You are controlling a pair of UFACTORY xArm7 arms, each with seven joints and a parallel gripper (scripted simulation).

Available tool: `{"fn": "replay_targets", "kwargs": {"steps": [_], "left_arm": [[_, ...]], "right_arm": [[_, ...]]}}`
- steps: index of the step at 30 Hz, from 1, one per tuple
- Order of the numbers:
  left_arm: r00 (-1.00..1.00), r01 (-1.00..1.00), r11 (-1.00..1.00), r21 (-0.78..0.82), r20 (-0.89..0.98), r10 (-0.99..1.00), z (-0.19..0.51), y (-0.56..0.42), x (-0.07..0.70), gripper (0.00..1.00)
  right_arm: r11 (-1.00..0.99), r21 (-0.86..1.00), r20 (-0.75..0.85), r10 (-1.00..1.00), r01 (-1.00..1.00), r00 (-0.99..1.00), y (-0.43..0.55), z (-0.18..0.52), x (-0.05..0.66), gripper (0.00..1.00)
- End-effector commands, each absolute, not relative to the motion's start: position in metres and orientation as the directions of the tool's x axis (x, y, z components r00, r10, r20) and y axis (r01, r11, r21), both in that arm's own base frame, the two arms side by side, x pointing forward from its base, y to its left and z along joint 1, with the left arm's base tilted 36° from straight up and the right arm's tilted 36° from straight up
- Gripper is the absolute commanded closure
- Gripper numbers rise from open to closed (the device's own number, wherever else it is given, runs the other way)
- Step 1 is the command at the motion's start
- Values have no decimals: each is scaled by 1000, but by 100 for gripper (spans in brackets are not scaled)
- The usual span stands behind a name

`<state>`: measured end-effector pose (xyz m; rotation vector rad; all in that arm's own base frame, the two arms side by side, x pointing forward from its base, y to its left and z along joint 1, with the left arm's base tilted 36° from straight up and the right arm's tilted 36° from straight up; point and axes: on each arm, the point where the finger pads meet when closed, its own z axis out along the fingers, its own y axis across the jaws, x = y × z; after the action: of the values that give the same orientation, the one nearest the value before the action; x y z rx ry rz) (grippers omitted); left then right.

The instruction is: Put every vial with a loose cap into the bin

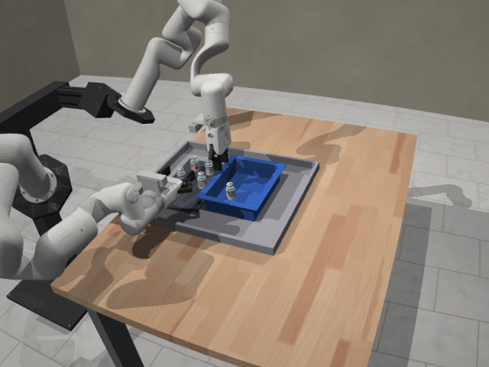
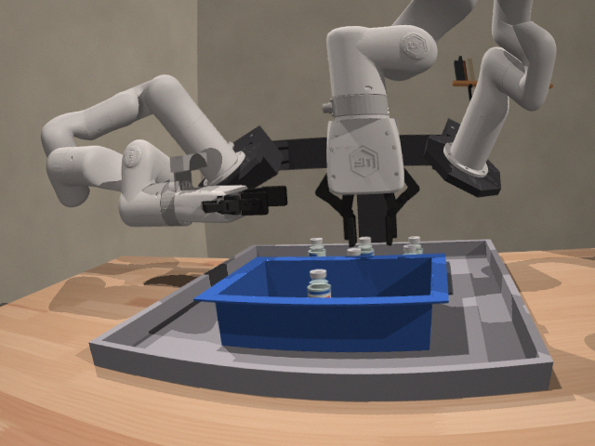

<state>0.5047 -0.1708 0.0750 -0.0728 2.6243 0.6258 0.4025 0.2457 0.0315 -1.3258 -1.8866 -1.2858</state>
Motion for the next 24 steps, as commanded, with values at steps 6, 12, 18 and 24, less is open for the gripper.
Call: {"fn": "replay_targets", "kwargs": {"steps": [6,12,18,24], "left_arm": [[-901,-147,898,414,-431,51,76,-173,505,50],[-901,-147,898,414,-431,51,76,-173,505,50],[-901,-147,898,414,-431,51,82,-158,501,50],[-901,-147,898,414,-431,51,95,-127,491,50]], "right_arm": [[84,414,802,437,906,-407,247,33,402,0],[84,414,802,437,906,-407,247,34,402,0],[84,414,802,437,906,-407,262,25,401,0],[84,414,802,437,906,-407,292,8,400,0]]}}
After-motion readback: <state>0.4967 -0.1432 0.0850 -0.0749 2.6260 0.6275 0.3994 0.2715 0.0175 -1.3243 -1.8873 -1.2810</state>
